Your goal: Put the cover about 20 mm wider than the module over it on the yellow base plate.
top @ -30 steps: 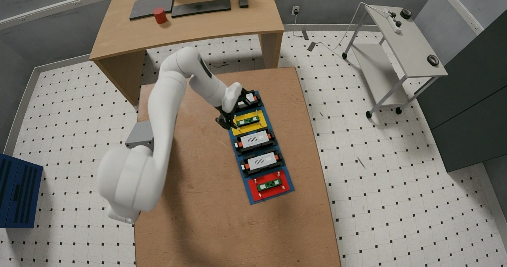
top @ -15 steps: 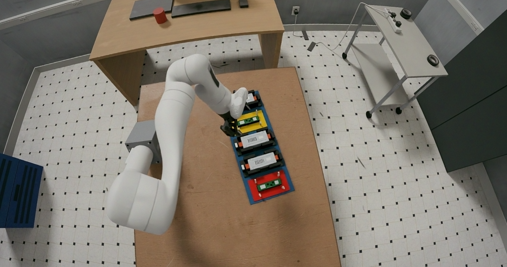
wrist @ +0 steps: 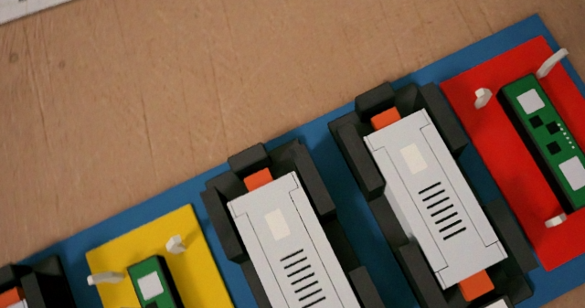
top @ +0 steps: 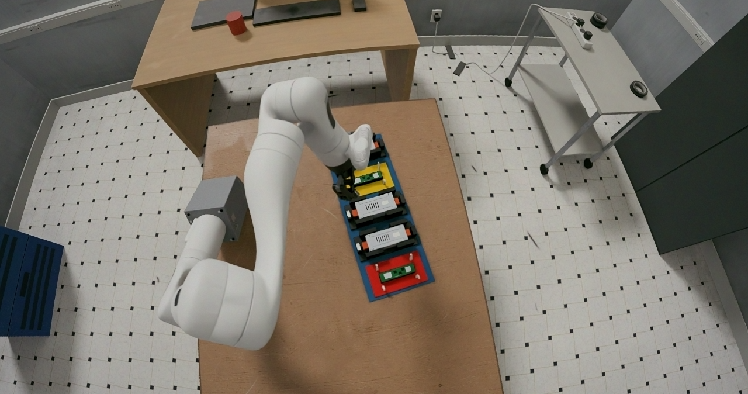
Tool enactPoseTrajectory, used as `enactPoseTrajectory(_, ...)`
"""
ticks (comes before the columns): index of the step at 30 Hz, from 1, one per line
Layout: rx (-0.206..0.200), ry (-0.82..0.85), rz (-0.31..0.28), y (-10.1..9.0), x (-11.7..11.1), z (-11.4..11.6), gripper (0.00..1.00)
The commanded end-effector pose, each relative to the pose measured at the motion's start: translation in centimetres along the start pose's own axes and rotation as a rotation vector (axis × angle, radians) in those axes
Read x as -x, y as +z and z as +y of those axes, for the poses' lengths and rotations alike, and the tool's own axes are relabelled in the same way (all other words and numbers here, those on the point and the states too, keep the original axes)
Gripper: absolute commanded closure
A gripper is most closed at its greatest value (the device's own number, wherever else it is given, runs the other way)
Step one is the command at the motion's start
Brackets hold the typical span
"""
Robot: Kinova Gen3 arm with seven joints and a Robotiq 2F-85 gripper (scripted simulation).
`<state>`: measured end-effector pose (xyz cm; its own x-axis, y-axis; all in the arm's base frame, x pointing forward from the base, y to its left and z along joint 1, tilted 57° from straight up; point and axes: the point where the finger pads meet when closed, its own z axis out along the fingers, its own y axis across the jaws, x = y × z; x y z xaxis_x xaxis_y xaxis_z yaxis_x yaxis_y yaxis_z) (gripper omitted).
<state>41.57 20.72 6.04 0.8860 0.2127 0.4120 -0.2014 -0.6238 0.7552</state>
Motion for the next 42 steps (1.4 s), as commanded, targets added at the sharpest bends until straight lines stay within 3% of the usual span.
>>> enactPoseTrajectory(1, 0.0, -0.055, -0.035, -0.09, 0.0, -0.13, 0.0)
enactPoseTrajectory(7, 0.003, -0.16, -0.104, -0.09, 0.06, -0.31, 0.0)
enactPoseTrajectory(14, 0.003, -0.16, -0.104, -0.09, 0.06, -0.31, 0.0)
enactPoseTrajectory(24, 0.008, -0.334, -0.218, -0.1, 0.11, -0.46, 0.0)
enactPoseTrajectory(31, 0.008, -0.334, -0.218, -0.1, 0.11, -0.46, 0.0)
enactPoseTrajectory(42, 0.012, -0.462, -0.303, -0.11, 0.13, -0.53, 0.0)
